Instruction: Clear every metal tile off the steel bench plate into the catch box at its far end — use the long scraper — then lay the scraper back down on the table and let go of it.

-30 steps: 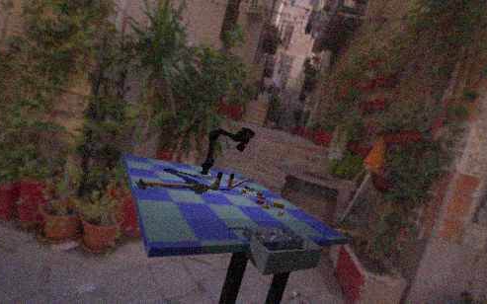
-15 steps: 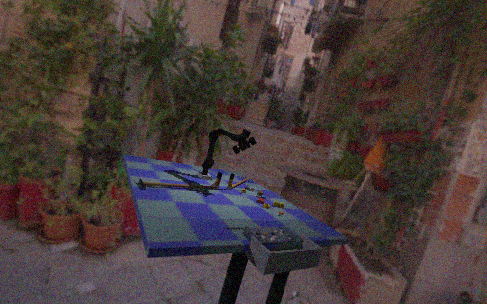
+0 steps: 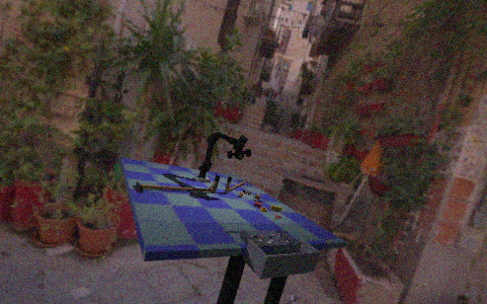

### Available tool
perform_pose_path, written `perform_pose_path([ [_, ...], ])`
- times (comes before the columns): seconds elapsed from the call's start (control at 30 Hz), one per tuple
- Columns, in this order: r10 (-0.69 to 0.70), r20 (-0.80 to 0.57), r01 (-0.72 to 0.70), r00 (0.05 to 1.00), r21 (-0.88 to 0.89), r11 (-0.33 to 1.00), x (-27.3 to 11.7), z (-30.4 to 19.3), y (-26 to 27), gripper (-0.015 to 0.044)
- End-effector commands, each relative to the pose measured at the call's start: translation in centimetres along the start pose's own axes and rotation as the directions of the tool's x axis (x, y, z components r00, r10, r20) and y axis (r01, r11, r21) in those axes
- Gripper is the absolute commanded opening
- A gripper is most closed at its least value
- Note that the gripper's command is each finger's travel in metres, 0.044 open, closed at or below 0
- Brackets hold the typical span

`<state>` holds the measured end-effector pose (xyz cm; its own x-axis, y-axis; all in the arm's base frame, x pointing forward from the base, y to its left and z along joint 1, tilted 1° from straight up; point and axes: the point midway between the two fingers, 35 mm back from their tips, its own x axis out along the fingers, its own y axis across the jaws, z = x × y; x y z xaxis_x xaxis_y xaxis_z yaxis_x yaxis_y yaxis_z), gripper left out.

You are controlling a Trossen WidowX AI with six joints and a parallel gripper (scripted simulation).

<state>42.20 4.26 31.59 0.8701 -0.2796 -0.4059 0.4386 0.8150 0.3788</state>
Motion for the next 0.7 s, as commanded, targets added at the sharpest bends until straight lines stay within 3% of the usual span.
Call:
perform_pose_path([
  [0.0,-0.022,-0.073,0.015,0.997,-0.089,0.996,0.6,-1.2,-0.8,0.0],
  [0.67,-0.147,-0.455,-0.084,0.878,-0.45,0.889,0.3,-6.9,-6.0,0.0],
])
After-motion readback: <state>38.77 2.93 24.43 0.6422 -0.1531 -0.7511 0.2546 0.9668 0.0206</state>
